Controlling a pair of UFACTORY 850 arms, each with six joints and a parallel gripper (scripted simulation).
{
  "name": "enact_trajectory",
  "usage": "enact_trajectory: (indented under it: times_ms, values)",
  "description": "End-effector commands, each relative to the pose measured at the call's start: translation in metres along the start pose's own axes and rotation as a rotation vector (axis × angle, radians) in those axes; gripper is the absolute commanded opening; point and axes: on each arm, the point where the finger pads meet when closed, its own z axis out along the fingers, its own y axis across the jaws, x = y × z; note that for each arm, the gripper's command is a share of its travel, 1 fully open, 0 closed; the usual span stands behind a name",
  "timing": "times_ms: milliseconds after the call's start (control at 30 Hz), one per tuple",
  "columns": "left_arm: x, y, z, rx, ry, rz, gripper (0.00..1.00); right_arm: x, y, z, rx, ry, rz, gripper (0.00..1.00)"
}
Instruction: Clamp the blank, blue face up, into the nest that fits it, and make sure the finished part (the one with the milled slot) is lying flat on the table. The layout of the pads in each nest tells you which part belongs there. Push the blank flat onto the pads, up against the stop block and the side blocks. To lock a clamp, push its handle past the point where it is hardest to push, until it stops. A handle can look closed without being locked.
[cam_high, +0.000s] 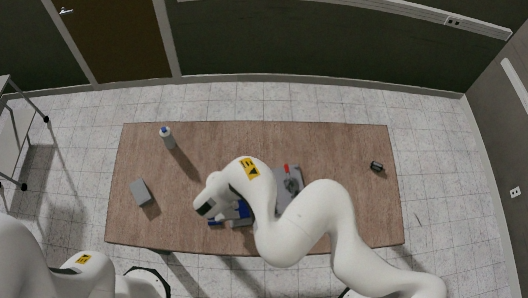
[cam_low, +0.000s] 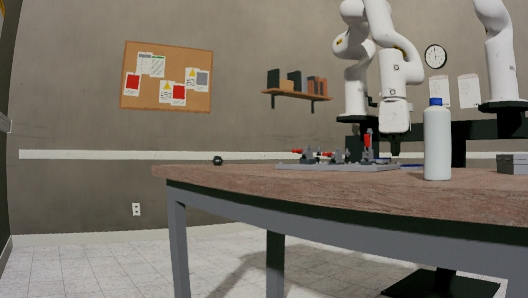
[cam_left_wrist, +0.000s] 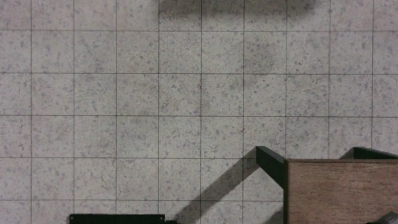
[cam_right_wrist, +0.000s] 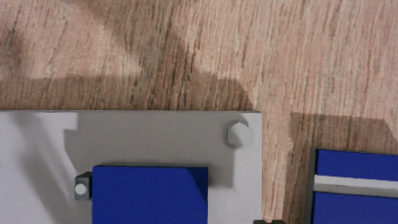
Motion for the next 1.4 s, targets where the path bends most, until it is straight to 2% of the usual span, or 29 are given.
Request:
enact_trajectory:
  times_ms: [0, 267, 1367]
  values:
    - [0.0, 0.0, -0.001, 0.0, 0.002, 0.0, 1.0, -0.001, 0.001, 0.004, -0.001, -0.002, 0.0, 0.0]
    - [0.0, 0.0, -0.001, 0.0, 0.002, 0.0, 1.0, -0.001, 0.001, 0.011, -0.001, -0.002, 0.0, 0.0]
    - [0.0, 0.0, -0.001, 0.0, 0.002, 0.0, 1.0, -0.001, 0.001, 0.015, -0.001, -0.002, 0.0, 0.0]
